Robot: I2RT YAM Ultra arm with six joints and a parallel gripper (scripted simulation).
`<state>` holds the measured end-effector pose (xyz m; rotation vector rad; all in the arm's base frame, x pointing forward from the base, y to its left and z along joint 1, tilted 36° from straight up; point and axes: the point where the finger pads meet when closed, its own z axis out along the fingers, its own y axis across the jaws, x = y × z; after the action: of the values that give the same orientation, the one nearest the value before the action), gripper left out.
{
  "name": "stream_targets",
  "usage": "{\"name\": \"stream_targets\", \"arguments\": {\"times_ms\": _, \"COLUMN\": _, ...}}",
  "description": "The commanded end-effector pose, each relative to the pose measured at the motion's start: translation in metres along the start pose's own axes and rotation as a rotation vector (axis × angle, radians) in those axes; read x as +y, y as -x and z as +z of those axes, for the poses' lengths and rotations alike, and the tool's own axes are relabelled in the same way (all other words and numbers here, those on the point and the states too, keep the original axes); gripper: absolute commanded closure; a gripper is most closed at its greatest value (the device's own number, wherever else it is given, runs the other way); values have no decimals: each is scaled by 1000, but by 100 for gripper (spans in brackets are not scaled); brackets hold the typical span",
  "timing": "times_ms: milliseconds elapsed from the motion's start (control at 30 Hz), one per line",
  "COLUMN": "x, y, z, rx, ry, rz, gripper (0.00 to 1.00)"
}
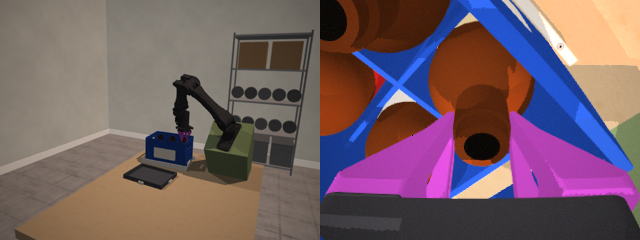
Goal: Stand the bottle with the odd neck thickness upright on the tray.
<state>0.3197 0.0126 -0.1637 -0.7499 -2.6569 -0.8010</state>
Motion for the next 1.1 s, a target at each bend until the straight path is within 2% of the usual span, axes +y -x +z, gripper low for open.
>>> {"name": "stream_targets", "arguments": {"times_ms": 0, "x": 1, "y": 6, "z": -5, "rx": -21, "ry": 8, "rz": 4, "gripper": 100}}
{"name": "stream_targets", "arguments": {"times_ms": 200, "x": 1, "y": 6, "z": -5, "rx": -21, "ry": 8, "rz": 4, "gripper": 100}}
{"name": "stream_targets", "arguments": {"times_ms": 233, "x": 1, "y": 6, "z": -5, "rx": -21, "ry": 8, "rz": 4, "gripper": 39}}
{"name": "stream_targets", "arguments": {"times_ms": 1067, "x": 1, "y": 6, "z": -5, "rx": -21, "ry": 8, "rz": 4, "gripper": 39}}
